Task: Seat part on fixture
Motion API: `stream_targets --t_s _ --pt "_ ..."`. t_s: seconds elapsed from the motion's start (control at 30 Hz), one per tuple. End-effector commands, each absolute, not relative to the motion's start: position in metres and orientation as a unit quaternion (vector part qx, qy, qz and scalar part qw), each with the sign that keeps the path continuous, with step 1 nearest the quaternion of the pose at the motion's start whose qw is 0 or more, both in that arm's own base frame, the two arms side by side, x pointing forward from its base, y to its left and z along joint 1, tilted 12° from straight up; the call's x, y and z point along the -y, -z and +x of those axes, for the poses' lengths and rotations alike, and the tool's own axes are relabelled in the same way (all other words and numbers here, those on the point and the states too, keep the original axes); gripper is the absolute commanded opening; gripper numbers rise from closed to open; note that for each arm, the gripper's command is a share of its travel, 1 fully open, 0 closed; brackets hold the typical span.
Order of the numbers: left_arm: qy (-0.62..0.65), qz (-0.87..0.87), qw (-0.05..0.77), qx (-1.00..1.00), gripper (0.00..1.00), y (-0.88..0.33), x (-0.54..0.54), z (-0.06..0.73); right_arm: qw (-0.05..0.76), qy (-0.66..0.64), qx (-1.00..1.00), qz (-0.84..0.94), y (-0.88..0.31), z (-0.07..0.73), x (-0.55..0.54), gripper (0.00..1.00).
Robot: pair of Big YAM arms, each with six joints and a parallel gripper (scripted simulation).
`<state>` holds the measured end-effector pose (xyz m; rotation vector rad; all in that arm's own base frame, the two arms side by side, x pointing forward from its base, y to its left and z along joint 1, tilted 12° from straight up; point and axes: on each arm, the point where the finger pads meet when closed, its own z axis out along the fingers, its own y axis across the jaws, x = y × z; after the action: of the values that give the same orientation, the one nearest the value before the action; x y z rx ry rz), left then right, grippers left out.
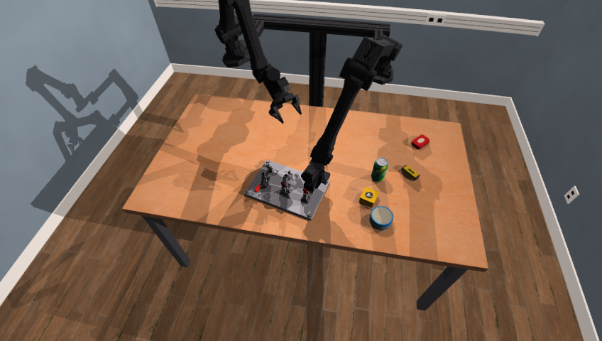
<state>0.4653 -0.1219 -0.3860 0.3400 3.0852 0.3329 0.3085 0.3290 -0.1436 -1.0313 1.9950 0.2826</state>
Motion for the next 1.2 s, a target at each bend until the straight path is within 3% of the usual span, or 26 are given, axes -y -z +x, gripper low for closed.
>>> stream_targets --t_s 0.0,0.47,1.17 --pt "-0.107 0.112 0.007 -0.988 0.00 0.394 0.136 0.463 0.428 -0.115 -0.796 -0.412 0.143 0.310 -0.331 1.00" --pt "-0.097 0.113 0.033 -0.988 0.00 0.369 0.116 0.486 0.428 -0.115 -0.796 -0.412 0.143 0.310 -0.331 1.00" --pt "-0.103 0.119 0.008 -0.988 0.01 0.344 0.129 0.454 0.428 -0.115 -0.796 -0.412 0.143 0.310 -0.331 1.00"
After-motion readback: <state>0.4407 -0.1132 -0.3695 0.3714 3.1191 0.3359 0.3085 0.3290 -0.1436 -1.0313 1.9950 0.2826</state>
